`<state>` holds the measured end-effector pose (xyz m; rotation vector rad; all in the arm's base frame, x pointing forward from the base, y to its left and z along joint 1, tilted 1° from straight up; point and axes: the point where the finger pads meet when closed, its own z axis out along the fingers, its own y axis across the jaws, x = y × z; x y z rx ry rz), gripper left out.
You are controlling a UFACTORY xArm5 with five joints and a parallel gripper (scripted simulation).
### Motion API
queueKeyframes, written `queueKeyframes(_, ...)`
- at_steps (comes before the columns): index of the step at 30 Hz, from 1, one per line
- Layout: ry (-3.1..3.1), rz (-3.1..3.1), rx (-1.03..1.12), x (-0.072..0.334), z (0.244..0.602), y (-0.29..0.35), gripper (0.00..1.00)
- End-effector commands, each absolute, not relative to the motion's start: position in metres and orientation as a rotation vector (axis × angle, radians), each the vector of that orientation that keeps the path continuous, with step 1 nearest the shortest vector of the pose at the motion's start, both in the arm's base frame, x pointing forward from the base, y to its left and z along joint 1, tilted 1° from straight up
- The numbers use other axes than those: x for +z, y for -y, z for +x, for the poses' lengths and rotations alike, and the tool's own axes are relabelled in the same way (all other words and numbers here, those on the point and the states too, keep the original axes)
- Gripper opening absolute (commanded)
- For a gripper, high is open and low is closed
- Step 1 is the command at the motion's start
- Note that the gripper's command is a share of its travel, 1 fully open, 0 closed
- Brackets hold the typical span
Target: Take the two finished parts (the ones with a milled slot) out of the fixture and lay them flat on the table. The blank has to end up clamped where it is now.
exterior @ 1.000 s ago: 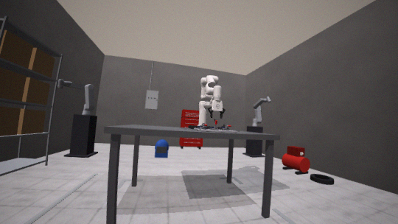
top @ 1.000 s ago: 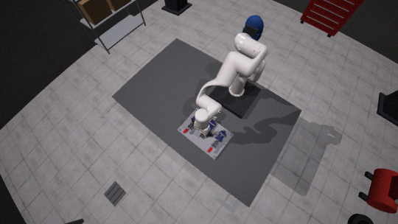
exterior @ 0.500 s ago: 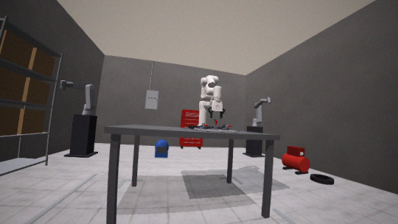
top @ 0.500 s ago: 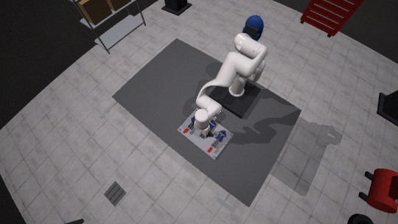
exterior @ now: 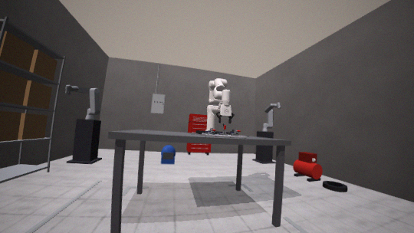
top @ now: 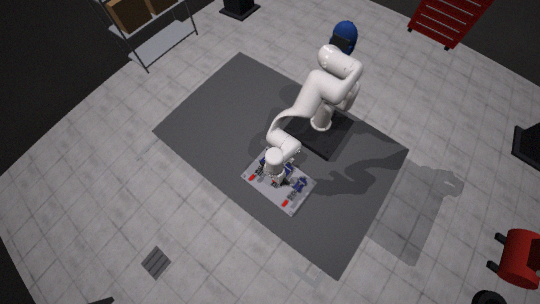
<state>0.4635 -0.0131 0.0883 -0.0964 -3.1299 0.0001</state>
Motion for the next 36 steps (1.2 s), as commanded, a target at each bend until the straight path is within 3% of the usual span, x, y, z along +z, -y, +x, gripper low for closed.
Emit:
queueKeyframes(1, 3.134, -0.096, 0.000, 0.090, 0.458, 0.013, 1.00)
queueKeyframes(23, 3.134, -0.096, 0.000, 0.090, 0.393, 0.008, 1.00)
queueKeyframes(36, 3.134, -0.096, 0.000, 0.090, 0.380, 0.008, 1.00)
